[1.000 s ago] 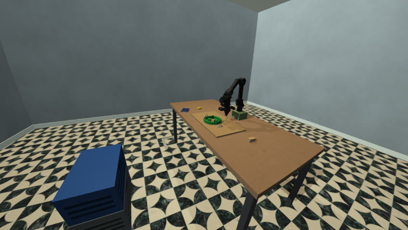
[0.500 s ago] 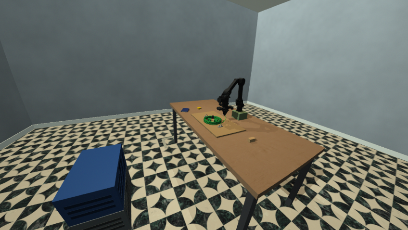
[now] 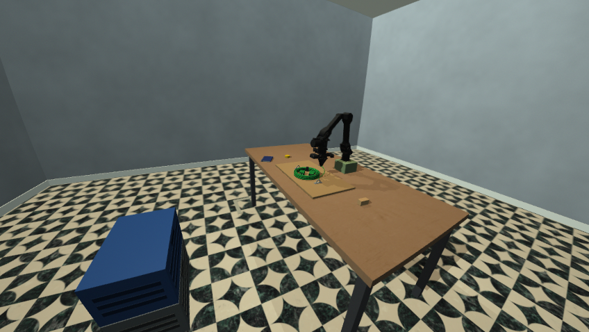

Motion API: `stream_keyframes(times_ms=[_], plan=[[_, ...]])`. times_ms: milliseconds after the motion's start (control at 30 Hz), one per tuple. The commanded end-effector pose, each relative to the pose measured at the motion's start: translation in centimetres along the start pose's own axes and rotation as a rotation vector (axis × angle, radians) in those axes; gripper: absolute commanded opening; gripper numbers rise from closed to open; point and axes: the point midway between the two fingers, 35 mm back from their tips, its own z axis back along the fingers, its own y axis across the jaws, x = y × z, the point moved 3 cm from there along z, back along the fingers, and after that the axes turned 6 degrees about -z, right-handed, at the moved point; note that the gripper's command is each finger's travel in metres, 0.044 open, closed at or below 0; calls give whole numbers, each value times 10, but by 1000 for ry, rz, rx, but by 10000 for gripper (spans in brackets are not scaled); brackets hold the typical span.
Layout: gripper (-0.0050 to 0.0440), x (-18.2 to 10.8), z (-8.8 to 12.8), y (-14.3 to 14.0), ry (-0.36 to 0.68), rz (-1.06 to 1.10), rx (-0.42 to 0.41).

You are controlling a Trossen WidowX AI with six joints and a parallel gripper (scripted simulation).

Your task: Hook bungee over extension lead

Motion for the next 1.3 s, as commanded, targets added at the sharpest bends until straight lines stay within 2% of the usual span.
stream_keyframes(times_ms=[0, 1267], plan=[[-50, 2, 3, 8, 6, 9, 15], [-50, 43, 4, 53, 10, 35, 62]])
